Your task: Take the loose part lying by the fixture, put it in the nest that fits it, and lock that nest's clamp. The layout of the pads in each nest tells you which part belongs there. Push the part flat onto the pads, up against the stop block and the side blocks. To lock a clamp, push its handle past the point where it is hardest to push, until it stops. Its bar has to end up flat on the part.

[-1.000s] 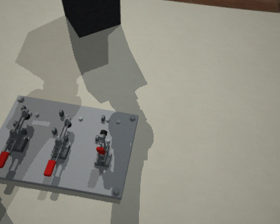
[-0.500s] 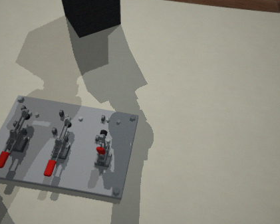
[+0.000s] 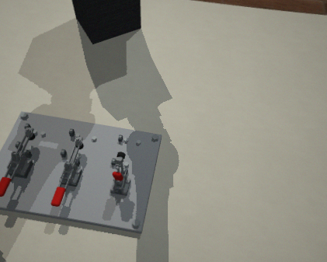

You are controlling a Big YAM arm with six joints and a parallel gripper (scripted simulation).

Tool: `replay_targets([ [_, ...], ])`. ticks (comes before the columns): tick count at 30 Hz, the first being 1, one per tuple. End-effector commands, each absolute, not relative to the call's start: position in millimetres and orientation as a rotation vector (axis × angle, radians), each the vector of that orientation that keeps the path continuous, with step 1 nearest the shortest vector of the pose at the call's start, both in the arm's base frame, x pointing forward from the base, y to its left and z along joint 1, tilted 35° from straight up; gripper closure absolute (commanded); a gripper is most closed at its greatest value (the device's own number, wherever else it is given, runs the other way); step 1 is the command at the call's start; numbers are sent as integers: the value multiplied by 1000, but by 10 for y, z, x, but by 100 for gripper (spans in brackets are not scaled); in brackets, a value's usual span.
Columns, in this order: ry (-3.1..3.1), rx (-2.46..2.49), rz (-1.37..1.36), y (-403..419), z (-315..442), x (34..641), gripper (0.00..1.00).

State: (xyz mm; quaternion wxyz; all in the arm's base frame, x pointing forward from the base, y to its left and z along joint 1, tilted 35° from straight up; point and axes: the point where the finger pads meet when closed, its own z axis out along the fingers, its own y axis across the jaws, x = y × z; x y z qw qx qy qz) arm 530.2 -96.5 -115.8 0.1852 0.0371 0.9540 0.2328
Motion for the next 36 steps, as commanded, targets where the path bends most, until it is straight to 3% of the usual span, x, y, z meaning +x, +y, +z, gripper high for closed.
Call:
replay_targets([
  [1, 2660, 118, 635, -1200, -893, 5286, 100],
  [36, 2661, 124, 634, -1423, -456, 5075, 100],
])
